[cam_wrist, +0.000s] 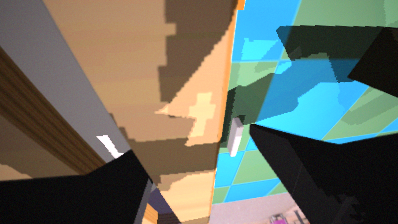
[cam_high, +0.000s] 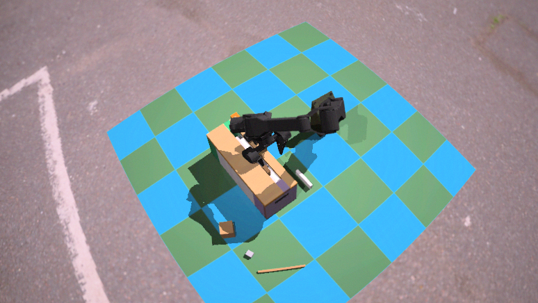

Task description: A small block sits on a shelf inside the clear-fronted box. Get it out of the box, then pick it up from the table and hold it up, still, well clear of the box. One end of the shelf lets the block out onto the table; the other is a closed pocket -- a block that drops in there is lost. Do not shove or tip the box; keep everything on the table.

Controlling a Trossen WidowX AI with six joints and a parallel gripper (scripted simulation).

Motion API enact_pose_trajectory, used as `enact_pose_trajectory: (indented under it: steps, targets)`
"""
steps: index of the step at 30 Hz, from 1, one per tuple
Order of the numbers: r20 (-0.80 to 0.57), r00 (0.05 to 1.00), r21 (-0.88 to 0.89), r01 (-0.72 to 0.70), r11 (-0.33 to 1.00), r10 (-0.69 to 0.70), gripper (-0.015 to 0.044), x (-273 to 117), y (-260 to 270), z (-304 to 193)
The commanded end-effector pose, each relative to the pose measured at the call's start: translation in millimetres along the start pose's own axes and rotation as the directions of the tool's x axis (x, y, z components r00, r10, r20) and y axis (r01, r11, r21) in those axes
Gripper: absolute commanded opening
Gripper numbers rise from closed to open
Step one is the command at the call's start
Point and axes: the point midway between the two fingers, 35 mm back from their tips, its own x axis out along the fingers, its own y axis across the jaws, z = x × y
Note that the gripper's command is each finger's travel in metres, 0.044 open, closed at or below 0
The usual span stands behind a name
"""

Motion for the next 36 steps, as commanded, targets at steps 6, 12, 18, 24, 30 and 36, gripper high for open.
enact_pose_trajectory:
  steps: [6, 12, 18, 24, 30, 36]
  targets:
    - [-0.004, 1.000, 0.001, -0.001, 1.000, 0.001, 0.0400, 5.9, 0.2, -15.3]
    - [-0.004, 1.000, 0.001, -0.001, 1.000, 0.001, 0.0400, 9.0, 0.3, -24.0]
    - [-0.005, 1.000, 0.001, -0.001, 1.000, 0.001, 0.0400, 12.0, 0.4, -32.6]
    - [-0.005, 1.000, 0.001, -0.001, 1.000, 0.001, 0.0400, 14.9, 0.5, -41.1]
    - [-0.006, 1.000, 0.001, -0.001, 1.000, 0.001, 0.0400, 17.9, 0.6, -49.7]
    - [-0.006, 1.000, 0.001, -0.001, 1.000, 0.001, 0.0400, 20.8, 0.7, -58.3]
